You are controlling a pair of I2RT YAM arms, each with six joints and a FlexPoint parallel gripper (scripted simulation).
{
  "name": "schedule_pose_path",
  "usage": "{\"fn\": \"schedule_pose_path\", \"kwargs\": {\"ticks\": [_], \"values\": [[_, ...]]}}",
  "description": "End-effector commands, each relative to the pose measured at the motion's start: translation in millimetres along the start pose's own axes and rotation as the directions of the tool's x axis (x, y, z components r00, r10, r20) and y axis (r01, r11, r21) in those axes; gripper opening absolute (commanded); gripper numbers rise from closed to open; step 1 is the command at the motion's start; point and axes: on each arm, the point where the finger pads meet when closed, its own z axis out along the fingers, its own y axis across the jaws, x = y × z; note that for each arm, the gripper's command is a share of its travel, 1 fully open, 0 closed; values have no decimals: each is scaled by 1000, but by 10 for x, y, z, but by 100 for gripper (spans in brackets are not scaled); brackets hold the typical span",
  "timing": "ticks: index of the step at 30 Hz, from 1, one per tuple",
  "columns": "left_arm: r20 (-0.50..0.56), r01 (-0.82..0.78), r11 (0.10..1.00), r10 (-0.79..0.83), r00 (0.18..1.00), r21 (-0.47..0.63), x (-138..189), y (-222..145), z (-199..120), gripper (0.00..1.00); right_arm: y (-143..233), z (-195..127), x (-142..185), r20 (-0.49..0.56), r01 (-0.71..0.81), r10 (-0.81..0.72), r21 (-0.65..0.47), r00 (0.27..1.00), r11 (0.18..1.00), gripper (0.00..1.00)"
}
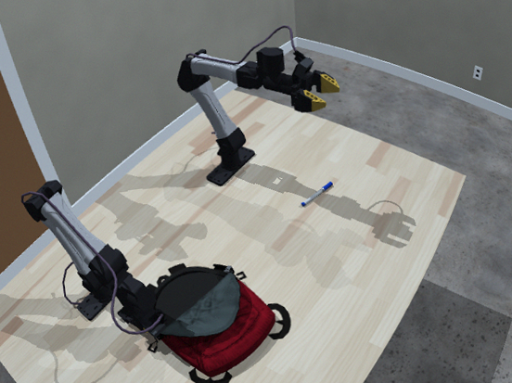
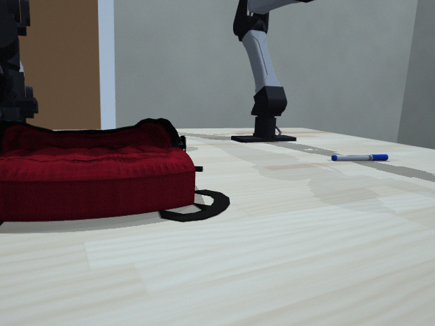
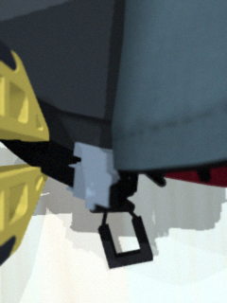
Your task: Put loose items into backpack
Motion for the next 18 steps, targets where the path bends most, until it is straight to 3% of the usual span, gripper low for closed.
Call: {"fn": "schedule_pose_path", "kwargs": {"ticks": [1,18], "values": [[15,1,1000,-1,1000,1,-57,-1,-14,90,64,69,271,-93,45,-47,-25,995,999,11],[15,1,1000,-1,1000,1,-57,-1,-14,90,63,64,266,-90,41,-43,-25,995,999,11]]}}
